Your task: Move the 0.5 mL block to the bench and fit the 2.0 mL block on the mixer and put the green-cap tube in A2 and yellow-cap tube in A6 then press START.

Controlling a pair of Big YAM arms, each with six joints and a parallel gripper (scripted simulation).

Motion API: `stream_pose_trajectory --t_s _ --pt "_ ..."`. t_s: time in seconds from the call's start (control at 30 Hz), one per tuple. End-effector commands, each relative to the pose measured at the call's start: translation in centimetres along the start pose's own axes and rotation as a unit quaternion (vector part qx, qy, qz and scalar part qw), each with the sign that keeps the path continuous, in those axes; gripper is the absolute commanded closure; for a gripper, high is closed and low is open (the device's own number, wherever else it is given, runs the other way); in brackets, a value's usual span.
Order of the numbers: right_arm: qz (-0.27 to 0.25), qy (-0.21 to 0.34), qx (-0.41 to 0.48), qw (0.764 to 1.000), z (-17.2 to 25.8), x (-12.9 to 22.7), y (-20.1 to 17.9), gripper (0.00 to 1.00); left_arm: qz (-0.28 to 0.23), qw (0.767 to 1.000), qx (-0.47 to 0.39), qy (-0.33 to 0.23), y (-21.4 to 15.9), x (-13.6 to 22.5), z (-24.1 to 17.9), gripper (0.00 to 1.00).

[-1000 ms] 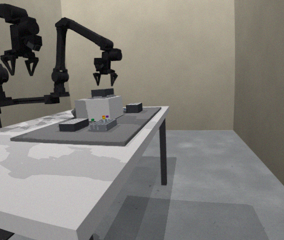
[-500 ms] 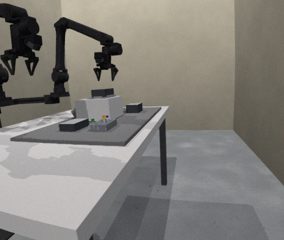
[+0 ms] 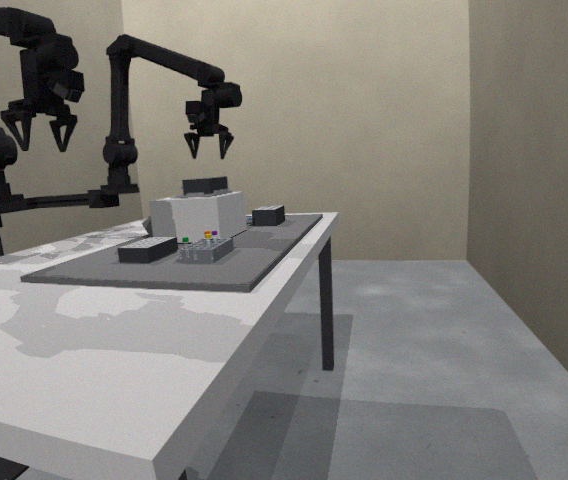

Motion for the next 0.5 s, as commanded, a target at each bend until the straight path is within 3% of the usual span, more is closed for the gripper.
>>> stream_pose_trajectory --t_s 0.0,0.2,0.47 --pt "-0.005 -0.003 -0.003 1.000 -0.3 0.2 -0.1 0.00 -0.010 1.000 0.000 0.015 0.6 2.0 -0.4 0.00" --pt "-0.016 -0.007 -0.004 1.000 -0.6 1.1 0.7 0.00 -0.006 1.000 0.011 0.008 -0.2 1.9 -0.3 0.00" --pt "-0.024 -0.009 -0.005 1.000 -0.8 1.8 1.1 0.00 -0.016 0.999 -0.003 0.030 0.5 5.3 0.4 0.00"
Point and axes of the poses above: on each arm, the point where the finger pads meet when closed, its own x axis back along the fingers, its own z axis across the jaws, y = z × x, the point moved 5 cm from there along x, back along the fingers, and after that the axes turned 13 degrees about x, right-handed, at the moved point
